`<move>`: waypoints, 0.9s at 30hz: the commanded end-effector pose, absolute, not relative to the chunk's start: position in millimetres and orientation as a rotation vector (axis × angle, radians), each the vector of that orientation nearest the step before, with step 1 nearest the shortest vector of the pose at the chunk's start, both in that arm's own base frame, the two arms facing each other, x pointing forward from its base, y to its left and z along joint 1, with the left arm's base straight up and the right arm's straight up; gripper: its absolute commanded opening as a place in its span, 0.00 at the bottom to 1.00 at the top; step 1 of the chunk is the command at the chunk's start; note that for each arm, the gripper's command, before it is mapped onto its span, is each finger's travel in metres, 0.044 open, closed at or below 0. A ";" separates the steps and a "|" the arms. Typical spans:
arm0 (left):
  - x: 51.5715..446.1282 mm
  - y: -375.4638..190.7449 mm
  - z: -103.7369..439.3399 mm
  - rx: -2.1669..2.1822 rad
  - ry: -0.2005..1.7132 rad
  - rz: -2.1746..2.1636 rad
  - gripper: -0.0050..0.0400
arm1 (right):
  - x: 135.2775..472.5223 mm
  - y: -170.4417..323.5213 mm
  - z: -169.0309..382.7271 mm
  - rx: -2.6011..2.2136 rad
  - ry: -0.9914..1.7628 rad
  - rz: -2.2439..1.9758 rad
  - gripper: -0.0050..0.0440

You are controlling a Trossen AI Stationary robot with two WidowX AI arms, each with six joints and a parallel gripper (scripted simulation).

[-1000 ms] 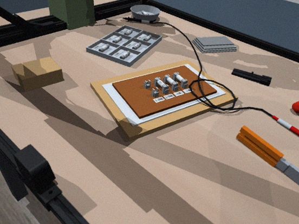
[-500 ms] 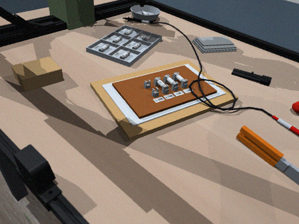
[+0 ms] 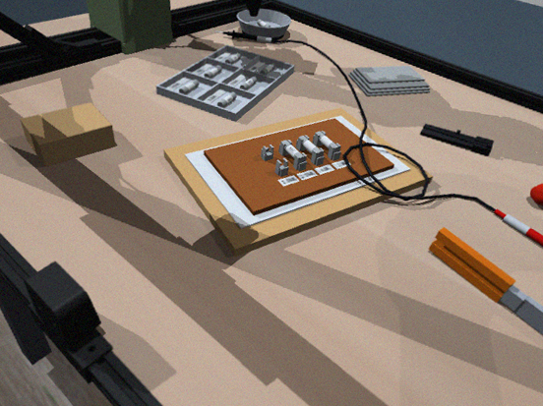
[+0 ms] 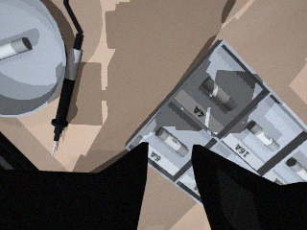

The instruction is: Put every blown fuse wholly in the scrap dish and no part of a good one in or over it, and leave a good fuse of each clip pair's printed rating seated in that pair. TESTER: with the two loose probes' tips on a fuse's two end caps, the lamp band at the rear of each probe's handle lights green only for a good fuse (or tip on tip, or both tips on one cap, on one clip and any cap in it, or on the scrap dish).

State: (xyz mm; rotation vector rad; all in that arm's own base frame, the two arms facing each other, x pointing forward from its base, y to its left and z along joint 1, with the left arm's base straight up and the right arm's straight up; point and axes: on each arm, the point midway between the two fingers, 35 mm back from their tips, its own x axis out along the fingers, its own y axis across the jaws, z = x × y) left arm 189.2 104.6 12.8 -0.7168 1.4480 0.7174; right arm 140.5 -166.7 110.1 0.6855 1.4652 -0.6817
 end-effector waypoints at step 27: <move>214.2 72.2 13.6 -0.309 1.536 0.312 0.40 | 142.7 -170.4 116.4 0.674 1.443 -0.687 0.92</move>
